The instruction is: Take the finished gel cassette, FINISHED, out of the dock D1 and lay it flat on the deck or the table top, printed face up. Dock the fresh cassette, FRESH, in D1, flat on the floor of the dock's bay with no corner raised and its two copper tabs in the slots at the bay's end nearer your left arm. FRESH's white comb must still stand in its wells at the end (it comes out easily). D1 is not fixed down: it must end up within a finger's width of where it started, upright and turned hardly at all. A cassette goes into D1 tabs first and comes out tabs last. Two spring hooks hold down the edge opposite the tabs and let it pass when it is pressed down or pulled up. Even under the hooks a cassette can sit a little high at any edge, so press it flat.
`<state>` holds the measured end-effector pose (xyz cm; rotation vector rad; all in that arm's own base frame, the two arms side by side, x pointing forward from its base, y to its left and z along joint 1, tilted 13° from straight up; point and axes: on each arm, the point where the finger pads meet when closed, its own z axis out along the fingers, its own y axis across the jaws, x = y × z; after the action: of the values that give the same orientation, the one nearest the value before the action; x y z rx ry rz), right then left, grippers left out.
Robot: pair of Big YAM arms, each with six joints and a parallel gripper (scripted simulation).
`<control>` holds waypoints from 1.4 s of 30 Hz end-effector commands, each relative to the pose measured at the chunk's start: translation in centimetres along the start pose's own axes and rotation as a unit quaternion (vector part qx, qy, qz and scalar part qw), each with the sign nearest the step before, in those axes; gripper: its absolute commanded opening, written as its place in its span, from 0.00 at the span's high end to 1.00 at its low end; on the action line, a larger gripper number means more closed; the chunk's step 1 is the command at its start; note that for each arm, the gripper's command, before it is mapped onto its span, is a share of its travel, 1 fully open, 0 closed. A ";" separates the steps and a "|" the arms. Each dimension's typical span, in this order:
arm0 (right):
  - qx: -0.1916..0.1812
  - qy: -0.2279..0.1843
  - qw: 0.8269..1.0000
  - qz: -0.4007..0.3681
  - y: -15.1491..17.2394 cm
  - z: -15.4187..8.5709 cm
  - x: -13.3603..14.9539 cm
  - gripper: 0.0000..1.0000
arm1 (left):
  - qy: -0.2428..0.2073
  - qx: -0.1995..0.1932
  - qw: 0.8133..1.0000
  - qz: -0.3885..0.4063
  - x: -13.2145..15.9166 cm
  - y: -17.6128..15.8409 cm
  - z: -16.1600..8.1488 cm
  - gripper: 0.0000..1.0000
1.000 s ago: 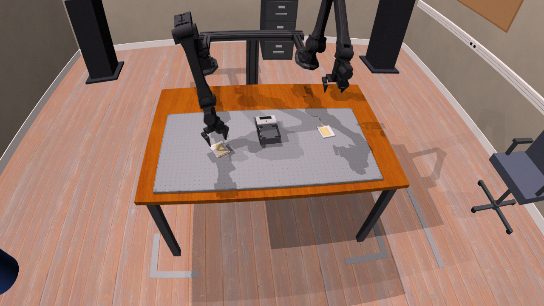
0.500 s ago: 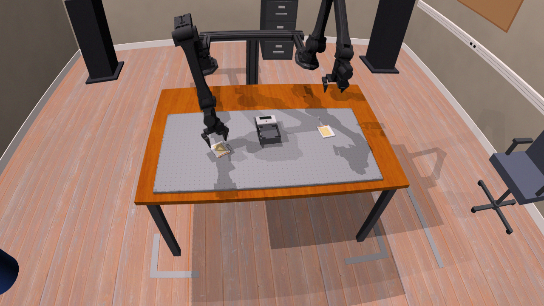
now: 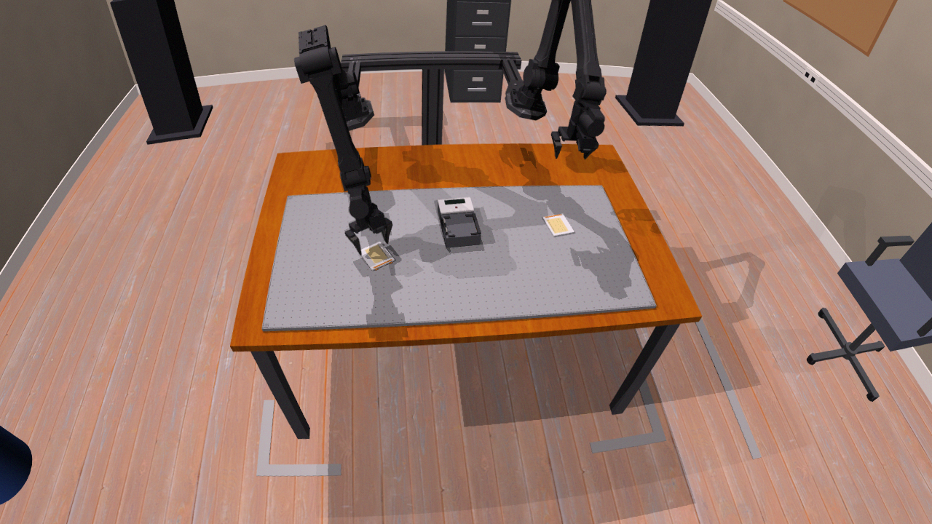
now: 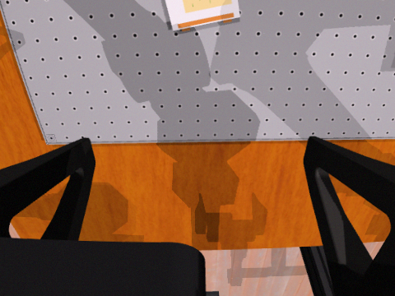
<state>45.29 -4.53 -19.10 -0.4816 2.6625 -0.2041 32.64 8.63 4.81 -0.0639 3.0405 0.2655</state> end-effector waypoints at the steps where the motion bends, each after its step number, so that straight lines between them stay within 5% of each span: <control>1: 0.006 -0.011 1.000 -0.002 -0.8 0.5 -0.6 0.02 | -0.016 -0.003 1.000 -0.002 -1.7 0.0 -1.3 0.00; 42: 0.006 -0.010 1.000 -0.002 -0.8 1.6 -0.1 0.02 | -0.016 -0.003 1.000 -0.002 -1.7 0.0 -1.3 0.00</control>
<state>45.50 -4.77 -20.18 -0.4819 2.6615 -0.2046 32.64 8.63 4.81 -0.0639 3.0405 0.2655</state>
